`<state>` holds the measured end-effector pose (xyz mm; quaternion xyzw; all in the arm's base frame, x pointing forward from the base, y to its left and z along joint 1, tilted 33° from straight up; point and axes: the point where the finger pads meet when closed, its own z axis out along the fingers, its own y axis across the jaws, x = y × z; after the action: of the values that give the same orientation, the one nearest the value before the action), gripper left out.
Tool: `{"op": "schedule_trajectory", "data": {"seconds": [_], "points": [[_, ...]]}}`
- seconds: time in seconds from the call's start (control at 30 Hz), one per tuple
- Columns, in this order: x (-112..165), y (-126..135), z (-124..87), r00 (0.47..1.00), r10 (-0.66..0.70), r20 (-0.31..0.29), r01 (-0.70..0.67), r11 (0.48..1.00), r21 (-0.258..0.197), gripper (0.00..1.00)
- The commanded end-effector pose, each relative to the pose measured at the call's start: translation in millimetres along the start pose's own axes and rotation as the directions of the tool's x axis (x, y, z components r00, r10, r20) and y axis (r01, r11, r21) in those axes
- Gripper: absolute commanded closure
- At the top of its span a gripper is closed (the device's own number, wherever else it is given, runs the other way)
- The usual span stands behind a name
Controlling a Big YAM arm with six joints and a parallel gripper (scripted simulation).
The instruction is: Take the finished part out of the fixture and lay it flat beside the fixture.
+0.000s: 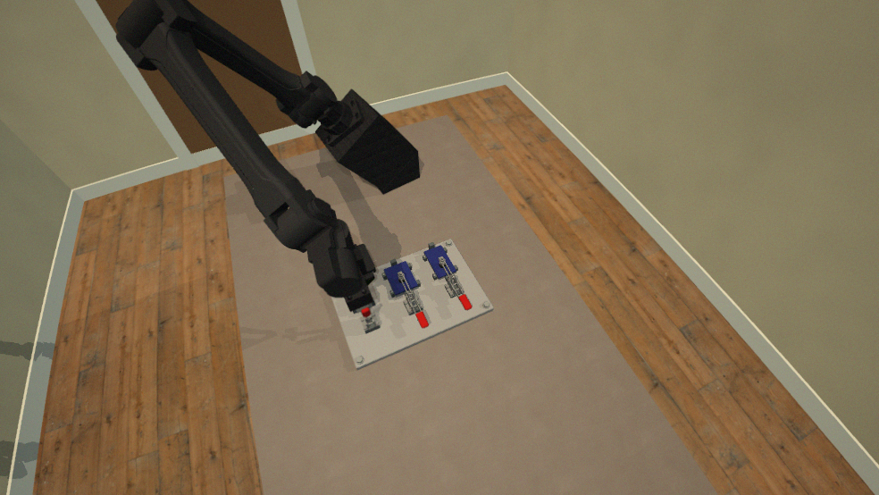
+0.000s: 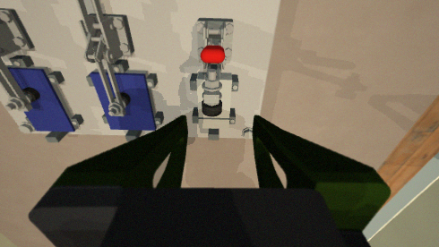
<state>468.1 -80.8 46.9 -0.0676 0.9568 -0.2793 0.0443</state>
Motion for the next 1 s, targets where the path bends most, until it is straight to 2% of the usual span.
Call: {"op": "schedule_trajectory", "data": {"seconds": [0.0, 0.1, 0.17, 0.47, 0.53, 0.7, 0.73, 0.97], "points": [[-24, 0, -4, 0.999, 0.01, 0.037, -0.01, 1.0, 0.006, 0.55], [-15, 4, 1, 1.0, -0.001, 0.02, 0.001, 1.0, 0.003, 0.55], [-26, -3, 3, 0.999, 0.022, 0.034, -0.022, 1.0, 0.006, 0.55], [-17, 2, 8, 1.0, 0.011, 0.017, -0.011, 1.0, 0.003, 0.55], [-28, -6, 9, 0.999, 0.034, 0.032, -0.034, 0.999, 0.006, 0.55], [-20, -2, 13, 1.0, 0.024, 0.017, -0.024, 1.0, 0.004, 0.55], [-28, -7, 12, 0.999, 0.036, 0.029, -0.036, 0.999, 0.006, 0.55], [-30, -7, 13, 0.999, 0.039, 0.033, -0.039, 0.999, 0.006, 0.55]]}}
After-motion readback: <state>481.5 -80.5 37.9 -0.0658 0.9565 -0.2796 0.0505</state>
